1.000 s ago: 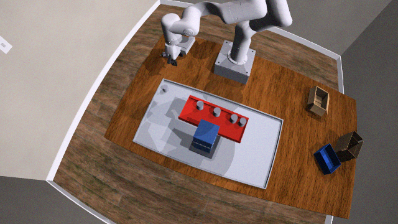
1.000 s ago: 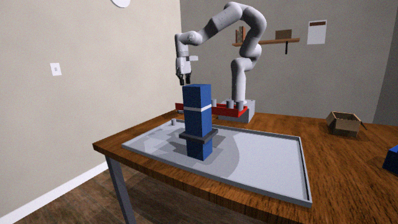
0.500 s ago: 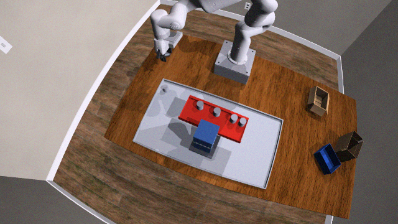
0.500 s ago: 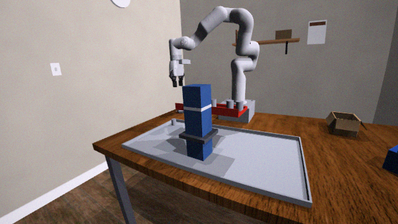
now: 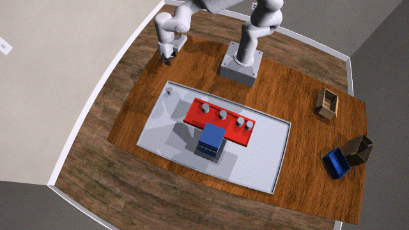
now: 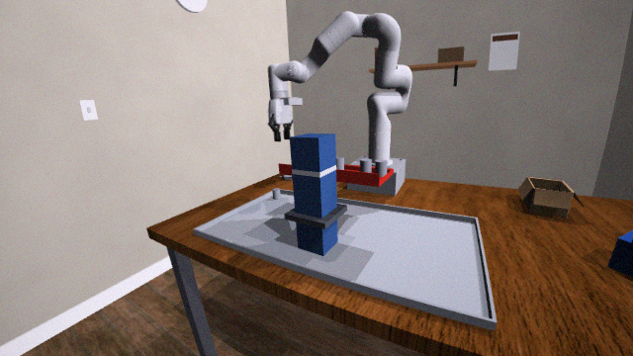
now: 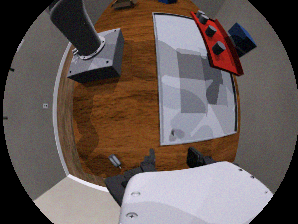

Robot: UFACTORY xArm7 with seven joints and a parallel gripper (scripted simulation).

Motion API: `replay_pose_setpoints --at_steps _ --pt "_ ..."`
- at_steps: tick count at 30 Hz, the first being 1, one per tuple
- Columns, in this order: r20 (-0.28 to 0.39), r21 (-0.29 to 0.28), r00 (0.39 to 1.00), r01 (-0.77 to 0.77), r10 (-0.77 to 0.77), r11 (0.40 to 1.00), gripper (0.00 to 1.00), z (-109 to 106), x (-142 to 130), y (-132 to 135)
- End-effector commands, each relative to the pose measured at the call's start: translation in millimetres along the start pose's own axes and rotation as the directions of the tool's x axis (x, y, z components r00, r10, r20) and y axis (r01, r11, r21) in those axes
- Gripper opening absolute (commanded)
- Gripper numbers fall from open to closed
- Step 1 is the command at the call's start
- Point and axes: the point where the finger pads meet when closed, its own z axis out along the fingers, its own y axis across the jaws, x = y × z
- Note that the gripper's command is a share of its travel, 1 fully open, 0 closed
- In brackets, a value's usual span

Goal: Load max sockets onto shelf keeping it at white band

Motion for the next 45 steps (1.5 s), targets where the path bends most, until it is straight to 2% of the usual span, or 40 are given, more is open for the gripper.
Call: replay_pose_setpoints --at_steps 1,10,20,22,28,32,45 --pt "0.001 0.000 1.000 -0.001 0.001 1.000 0.61 9 -2 5" --pt "0.001 0.000 1.000 -0.001 0.001 1.000 0.61 30 -2 15" --pt "0.001 0.000 1.000 -0.001 0.001 1.000 0.61 98 -3 47" --pt "0.001 0.000 1.000 -0.001 0.001 1.000 0.61 98 -3 47" --pt "0.001 0.000 1.000 -0.001 0.001 1.000 0.61 130 -3 62" --pt "0.001 0.000 1.000 -0.001 0.001 1.000 0.61 137 -3 65" --pt "0.001 0.000 1.000 -0.001 0.001 1.000 0.61 137 -3 65"
